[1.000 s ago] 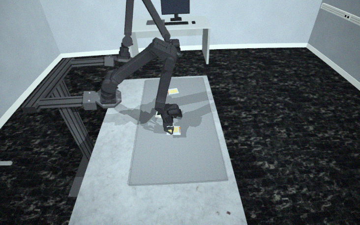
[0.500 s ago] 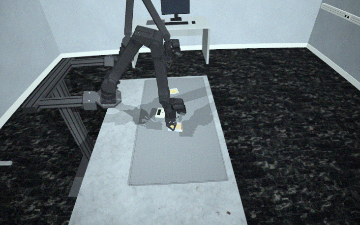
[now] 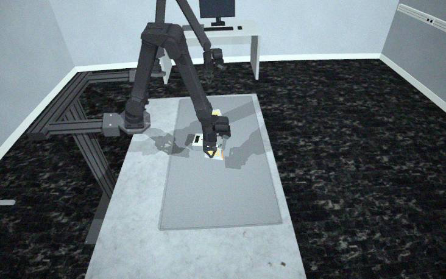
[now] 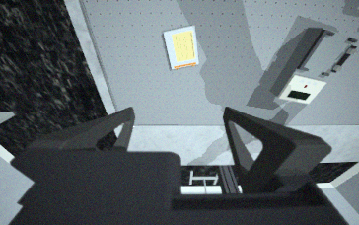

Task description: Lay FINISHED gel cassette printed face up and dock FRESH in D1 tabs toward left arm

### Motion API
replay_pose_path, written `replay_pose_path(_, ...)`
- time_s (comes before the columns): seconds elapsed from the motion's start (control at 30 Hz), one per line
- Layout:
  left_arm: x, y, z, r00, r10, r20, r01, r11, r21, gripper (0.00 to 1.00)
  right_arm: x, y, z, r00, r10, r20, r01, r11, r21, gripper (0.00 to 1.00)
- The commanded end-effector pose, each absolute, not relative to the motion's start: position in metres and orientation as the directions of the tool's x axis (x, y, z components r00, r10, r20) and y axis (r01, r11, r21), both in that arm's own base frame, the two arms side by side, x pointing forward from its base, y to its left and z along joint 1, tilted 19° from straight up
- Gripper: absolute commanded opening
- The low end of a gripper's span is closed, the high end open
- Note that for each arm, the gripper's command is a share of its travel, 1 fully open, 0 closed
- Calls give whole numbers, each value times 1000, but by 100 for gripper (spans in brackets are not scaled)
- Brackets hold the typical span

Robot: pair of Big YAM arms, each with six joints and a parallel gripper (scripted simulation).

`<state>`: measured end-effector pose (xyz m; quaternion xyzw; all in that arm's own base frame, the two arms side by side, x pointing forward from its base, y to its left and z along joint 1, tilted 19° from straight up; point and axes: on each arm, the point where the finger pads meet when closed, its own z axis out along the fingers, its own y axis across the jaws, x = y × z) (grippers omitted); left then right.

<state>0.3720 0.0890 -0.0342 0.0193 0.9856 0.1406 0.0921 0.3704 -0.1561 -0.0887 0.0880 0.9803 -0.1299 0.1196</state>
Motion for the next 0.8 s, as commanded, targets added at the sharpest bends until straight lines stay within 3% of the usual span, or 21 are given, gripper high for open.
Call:
replay_pose_path(0.0,373,84,-27,-980,70,-185,15,959,283,100,360,-160,-71,-958,163,-238,219,948,-232,0)
replay_pose_path(0.23,373,84,-27,-980,70,-185,15,959,283,100,345,-160,-51,-962,173,-212,221,948,-230,0)
replay_pose_path(0.77,373,84,-27,-980,70,-185,15,959,283,100,389,-116,-83,-941,-280,-191,-232,943,-238,0)
